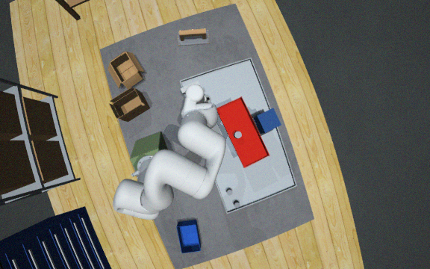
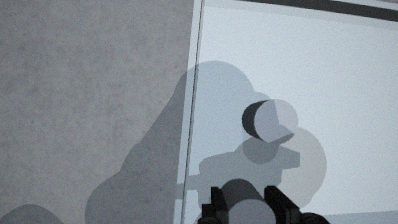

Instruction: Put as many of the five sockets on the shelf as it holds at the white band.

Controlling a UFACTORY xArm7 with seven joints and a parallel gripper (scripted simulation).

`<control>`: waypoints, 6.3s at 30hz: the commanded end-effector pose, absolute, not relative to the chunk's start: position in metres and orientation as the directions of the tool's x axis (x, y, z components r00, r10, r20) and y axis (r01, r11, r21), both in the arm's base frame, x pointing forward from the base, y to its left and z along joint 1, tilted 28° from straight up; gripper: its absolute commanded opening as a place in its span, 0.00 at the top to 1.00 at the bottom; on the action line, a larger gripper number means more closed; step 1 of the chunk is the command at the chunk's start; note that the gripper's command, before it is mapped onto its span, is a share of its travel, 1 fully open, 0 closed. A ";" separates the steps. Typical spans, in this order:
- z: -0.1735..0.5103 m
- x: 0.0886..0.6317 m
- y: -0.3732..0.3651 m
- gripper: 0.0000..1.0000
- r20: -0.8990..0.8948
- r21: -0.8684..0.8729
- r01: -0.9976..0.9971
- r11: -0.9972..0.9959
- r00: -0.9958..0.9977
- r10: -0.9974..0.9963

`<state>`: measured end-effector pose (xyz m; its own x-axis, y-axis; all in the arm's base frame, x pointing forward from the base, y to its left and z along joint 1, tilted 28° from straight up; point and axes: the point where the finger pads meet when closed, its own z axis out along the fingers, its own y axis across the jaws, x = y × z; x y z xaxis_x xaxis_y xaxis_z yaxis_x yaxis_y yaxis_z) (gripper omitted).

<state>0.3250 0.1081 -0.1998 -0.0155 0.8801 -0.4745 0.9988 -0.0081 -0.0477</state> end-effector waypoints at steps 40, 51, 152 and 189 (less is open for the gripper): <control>-0.163 0.328 0.129 1.00 -0.472 -0.045 0.999 -0.007 -0.016 0.882; -0.160 0.327 0.131 1.00 -0.472 -0.045 0.999 -0.007 -0.016 0.882; 0.073 0.303 0.093 1.00 -0.472 -0.045 0.999 -0.007 -0.016 0.882; 0.072 0.331 0.097 1.00 -0.398 0.240 0.796 -0.555 0.602 0.692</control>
<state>0.3226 0.0949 0.0713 0.4532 0.7788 -0.4337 0.8892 -0.4287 0.1594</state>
